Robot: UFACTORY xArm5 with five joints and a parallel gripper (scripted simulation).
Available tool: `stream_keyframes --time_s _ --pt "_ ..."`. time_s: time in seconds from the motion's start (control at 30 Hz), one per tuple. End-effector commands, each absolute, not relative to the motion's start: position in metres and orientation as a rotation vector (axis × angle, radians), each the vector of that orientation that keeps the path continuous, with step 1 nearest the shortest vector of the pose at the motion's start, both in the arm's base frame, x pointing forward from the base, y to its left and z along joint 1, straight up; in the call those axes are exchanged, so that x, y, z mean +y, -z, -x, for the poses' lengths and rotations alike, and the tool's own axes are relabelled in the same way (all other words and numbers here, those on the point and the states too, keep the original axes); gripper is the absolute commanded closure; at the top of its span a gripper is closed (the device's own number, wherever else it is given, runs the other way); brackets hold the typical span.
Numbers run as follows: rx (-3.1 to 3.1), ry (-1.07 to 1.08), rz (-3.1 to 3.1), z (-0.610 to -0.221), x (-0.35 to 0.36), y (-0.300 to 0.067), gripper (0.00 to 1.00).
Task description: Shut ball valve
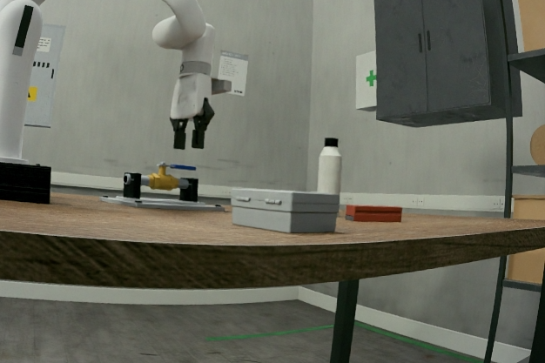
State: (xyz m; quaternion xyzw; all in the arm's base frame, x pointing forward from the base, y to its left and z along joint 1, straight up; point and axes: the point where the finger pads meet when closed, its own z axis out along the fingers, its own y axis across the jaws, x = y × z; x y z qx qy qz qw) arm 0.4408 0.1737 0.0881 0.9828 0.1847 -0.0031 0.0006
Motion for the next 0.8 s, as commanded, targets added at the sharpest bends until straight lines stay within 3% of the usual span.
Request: stream_keyframes --time_s 0.0,0.77 --pt "0.58 0.003 -3.087 -0.442 0.174 -0.08 0.31" --pt "0.58 0.003 -3.087 -0.443 0.174 -0.06 0.31"
